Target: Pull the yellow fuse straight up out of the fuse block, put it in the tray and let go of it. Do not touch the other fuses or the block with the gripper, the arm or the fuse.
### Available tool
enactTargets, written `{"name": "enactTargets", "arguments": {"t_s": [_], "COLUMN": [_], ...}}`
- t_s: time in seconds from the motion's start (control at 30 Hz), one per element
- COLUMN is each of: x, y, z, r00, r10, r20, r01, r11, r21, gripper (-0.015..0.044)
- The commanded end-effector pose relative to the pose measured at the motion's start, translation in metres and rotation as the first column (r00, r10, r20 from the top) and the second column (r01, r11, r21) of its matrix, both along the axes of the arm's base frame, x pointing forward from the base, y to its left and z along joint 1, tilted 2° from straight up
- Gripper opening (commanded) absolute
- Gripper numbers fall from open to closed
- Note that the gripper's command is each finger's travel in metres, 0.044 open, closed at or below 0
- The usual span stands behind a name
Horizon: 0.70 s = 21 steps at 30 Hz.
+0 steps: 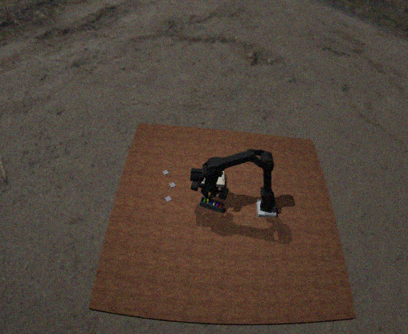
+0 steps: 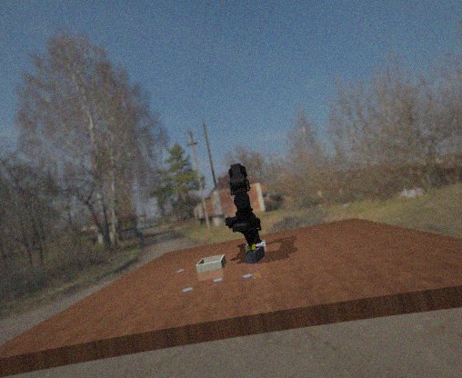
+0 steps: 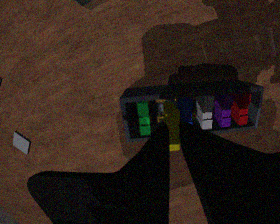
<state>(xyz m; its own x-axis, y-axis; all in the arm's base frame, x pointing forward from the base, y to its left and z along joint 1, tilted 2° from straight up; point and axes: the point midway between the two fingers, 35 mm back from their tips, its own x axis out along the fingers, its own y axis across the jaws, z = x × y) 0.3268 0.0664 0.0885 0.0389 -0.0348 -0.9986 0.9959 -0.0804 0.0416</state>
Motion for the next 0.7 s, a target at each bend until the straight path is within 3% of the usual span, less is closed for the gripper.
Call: {"name": "enactTargets", "arguments": {"t_s": [0.0, 0.67], "x": [0.0016, 0.0008], "y": [0.0012, 0.0014], "z": [0.0047, 0.0134], "r00": [1.000, 1.000], "r10": [0.000, 0.001], "r20": [0.008, 0.007], "r01": [0.000, -0.001], "r11": [1.000, 1.000], "r21": [0.005, 0.006], "gripper": [0.0000, 0.0000]}}
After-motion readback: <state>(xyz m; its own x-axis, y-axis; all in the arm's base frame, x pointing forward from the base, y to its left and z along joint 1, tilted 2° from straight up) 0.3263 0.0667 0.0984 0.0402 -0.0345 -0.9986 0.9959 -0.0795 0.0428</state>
